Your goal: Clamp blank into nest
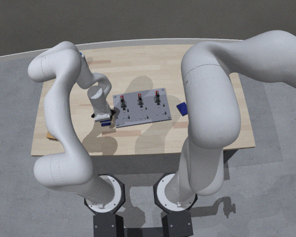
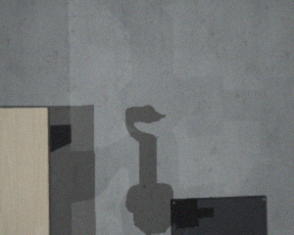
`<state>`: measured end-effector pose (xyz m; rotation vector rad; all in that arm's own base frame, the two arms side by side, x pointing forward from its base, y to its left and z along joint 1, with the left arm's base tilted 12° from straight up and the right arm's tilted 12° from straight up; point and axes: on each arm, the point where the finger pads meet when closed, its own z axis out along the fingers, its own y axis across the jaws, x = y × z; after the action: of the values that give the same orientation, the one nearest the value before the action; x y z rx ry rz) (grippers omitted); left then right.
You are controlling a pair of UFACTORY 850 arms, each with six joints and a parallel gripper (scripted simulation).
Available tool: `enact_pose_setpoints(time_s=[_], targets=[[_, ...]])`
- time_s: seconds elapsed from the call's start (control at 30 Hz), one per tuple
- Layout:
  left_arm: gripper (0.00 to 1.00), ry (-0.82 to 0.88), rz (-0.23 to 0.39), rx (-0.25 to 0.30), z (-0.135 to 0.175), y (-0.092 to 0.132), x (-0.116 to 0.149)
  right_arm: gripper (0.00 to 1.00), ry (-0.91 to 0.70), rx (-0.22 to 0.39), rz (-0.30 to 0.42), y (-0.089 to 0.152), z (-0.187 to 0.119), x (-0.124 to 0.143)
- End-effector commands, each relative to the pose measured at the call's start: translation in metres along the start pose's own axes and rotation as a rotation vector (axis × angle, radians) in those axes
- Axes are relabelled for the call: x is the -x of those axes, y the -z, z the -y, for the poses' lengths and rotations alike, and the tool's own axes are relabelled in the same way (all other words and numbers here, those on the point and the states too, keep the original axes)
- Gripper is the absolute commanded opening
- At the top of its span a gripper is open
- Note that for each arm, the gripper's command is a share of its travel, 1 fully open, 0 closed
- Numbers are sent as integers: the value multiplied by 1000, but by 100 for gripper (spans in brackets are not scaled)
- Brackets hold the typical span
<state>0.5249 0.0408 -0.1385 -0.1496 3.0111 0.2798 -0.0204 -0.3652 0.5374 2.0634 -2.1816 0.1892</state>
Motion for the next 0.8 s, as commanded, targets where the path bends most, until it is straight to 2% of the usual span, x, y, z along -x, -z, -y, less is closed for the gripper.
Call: enact_pose_setpoints(time_s=[0.0,0.77], targets=[[0,0,2,0,0,-1,1,100,0,0,-2,1,0,0],[0,0,2,0,0,-3,1,100,0,0,-2,1,0,0]])
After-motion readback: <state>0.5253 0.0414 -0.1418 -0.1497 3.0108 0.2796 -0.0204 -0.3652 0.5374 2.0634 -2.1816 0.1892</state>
